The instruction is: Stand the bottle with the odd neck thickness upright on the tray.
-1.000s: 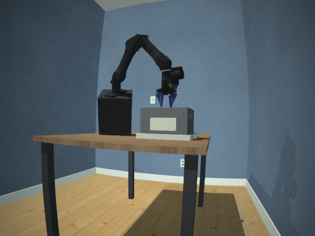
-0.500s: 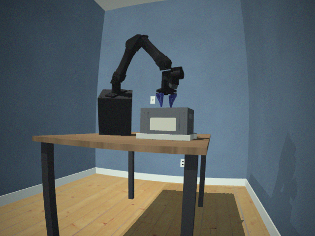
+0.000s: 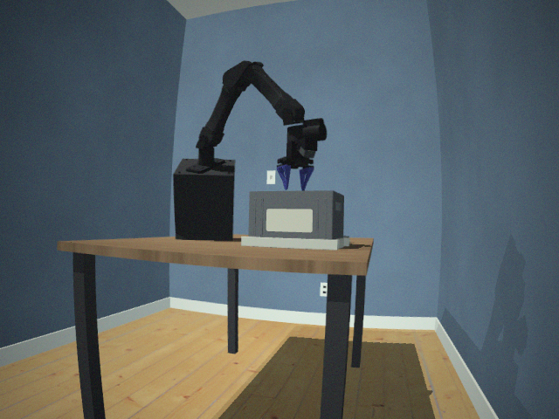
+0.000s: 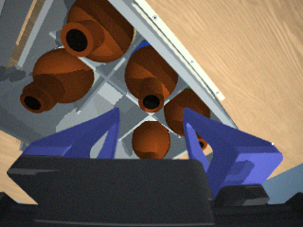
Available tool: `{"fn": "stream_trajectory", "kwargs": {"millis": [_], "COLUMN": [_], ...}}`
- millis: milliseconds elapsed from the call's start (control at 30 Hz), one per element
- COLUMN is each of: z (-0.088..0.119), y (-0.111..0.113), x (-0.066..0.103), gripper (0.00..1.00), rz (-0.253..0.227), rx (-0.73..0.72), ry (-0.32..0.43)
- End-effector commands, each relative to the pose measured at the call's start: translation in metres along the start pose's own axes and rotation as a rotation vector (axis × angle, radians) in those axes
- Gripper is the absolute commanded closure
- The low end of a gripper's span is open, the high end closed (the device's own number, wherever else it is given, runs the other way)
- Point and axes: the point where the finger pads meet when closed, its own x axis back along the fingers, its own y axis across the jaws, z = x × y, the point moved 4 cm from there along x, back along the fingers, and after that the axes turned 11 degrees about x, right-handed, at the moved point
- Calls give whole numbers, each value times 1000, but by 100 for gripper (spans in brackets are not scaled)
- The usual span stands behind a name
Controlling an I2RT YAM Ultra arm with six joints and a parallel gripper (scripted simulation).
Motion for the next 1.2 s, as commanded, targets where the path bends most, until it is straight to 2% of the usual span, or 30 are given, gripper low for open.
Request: {"fn": "stream_trajectory", "kwargs": {"millis": [0,200,333,433,467,567,667,733,833,900,1000,1033,1067,1100,1167], "z": [1,-5,3,3,-17,-7,-2,-5,4,6,3,-14,-14,-14,-4], "y": [1,0,1,0,0,2,3,-1,-1,1,2,2,0,-1,0], "x": [-3,-1,-10,-11,6,-12,-17,-13,-27,-30,-29,-13,-14,-16,-32], "gripper": [39,39,39,39,39,39,39,39,39,39,39,39,39,39,39], "rz": [0,-6,0,1,-21,-5,-4,-8,5,4,0,-20,-16,-14,-2], "rx": [6,-1,10,8,-17,-1,6,-2,8,14,11,-9,-11,-14,-1], "ry": [-5,-21,1,2,-59,-21,-11,-23,6,10,1,-52,-51,-49,-13]}}
